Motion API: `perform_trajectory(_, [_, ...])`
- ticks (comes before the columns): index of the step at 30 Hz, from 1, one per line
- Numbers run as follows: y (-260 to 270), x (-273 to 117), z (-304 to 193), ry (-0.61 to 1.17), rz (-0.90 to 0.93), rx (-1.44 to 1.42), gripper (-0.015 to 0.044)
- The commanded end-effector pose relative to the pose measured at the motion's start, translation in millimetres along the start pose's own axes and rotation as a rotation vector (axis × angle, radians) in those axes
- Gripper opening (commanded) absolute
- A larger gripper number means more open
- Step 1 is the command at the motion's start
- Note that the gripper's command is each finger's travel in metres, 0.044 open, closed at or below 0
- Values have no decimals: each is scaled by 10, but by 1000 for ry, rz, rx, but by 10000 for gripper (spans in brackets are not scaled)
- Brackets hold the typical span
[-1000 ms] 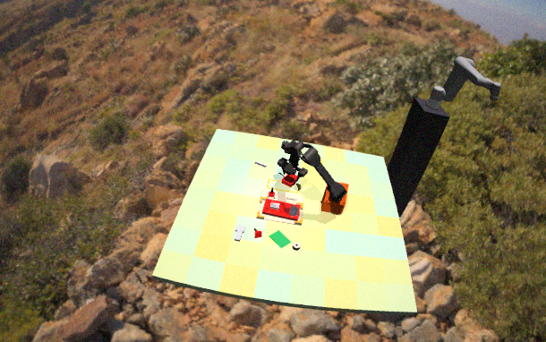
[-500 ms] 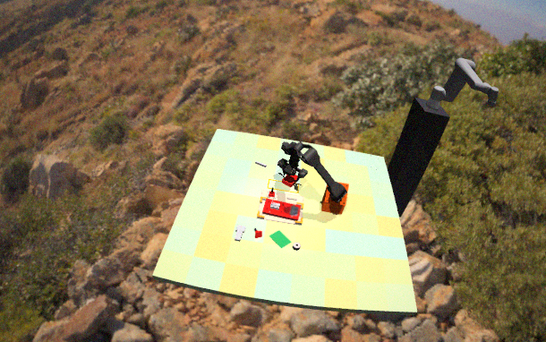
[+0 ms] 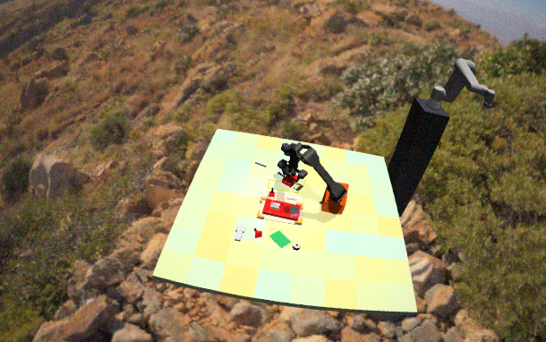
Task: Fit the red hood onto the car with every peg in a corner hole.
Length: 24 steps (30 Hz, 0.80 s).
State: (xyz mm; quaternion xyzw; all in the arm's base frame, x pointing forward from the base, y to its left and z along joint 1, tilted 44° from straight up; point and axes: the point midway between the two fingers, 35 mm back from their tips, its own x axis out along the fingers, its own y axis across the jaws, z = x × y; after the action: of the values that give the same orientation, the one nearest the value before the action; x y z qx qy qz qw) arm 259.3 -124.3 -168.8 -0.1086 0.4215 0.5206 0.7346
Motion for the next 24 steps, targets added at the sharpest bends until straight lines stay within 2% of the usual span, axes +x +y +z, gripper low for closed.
perform_trajectory(1, [8, 33, -2, -5, 2, 8, 440])
perform_trajectory(10, [10, 78, -1, -5, 3, 8, 440])
perform_trajectory(14, [1, 50, 1, 0, 0, 0, 335])
perform_trajectory(23, [1, 50, 1, 0, 0, 0, 275])
perform_trajectory(24, [6, 51, 0, 0, 2, 2, 249])
